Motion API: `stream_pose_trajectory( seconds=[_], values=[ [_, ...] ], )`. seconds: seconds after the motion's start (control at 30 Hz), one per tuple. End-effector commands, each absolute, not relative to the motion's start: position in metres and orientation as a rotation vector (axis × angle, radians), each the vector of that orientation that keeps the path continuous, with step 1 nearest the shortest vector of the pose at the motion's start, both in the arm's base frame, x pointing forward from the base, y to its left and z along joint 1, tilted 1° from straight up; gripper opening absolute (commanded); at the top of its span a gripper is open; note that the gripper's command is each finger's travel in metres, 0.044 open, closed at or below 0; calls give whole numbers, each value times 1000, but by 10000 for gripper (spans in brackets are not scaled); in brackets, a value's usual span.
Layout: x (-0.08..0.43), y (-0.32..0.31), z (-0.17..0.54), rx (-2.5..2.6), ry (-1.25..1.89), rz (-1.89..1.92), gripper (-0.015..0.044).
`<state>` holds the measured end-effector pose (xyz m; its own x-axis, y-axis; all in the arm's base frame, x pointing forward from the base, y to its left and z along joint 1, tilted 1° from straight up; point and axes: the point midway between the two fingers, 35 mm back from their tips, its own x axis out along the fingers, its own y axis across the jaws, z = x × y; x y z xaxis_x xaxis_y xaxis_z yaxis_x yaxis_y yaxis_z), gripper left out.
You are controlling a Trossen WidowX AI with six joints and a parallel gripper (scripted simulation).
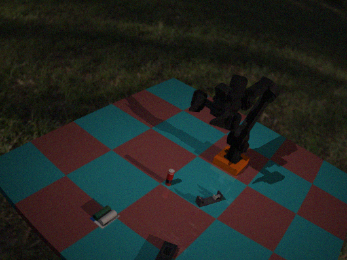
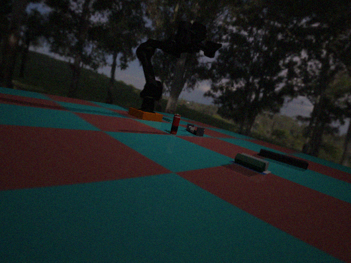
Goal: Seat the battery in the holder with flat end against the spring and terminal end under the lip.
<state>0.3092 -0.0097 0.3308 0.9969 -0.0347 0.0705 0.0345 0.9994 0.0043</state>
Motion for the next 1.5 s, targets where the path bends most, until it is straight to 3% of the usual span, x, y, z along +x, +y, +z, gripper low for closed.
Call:
stream_pose_trajectory(
  seconds=[0.0,0.23,0.47,0.67,1.17,1.47],
  values=[
    [311,-10,329,1,-57,-35,374],
    [352,-22,251,-56,475,-49,190],
    [346,-33,173,-91,1069,-12,6],
    [317,-38,138,-89,1515,56,0],
    [317,-38,136,-88,1528,59,0],
    [321,-40,68,-88,1528,59,0]
  ],
)
